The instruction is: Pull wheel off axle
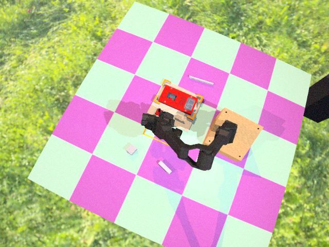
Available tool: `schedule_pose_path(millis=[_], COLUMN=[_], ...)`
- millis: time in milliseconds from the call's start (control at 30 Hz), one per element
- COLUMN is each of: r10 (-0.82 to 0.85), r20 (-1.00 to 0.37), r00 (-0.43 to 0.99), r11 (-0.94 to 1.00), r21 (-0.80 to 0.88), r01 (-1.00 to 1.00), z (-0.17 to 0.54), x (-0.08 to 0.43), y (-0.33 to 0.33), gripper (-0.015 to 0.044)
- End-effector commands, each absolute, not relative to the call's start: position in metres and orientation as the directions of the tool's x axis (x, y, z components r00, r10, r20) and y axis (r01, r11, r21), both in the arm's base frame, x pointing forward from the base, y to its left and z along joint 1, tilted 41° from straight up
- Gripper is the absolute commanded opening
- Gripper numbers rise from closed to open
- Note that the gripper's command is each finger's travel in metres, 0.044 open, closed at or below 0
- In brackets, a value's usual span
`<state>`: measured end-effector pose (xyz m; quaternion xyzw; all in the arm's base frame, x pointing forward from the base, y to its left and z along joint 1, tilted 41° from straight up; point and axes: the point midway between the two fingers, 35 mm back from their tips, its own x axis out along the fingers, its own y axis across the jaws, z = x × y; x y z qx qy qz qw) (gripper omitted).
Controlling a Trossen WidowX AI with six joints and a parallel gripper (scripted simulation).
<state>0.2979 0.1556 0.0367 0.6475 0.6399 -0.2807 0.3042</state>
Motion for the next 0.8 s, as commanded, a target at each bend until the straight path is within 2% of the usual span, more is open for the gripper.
schedule_pose_path(millis=[0, 167, 333, 367, 567, 767], r10=[0.662, 0.662, 0.653, 0.653, 0.659, 0.659], r20=[-0.747, -0.748, -0.756, -0.756, -0.751, -0.751], r00=[0.05, 0.051, 0.048, 0.047, 0.046, 0.046], r11=[-0.006, -0.008, -0.011, -0.011, -0.008, -0.008], r21=[0.062, 0.06, 0.053, 0.053, 0.055, 0.055], r01=[0.998, 0.998, 0.999, 0.999, 0.998, 0.998], z=[0.063, 0.075, 0.072, 0.074, 0.078, 0.078], x=[0.303, 0.301, 0.274, 0.266, 0.219, 0.218], y=[0.137, 0.127, 0.102, 0.095, 0.067, 0.067], gripper=[0.03, 0.03, 0.0431, 0.044, 0.044, 0.044])
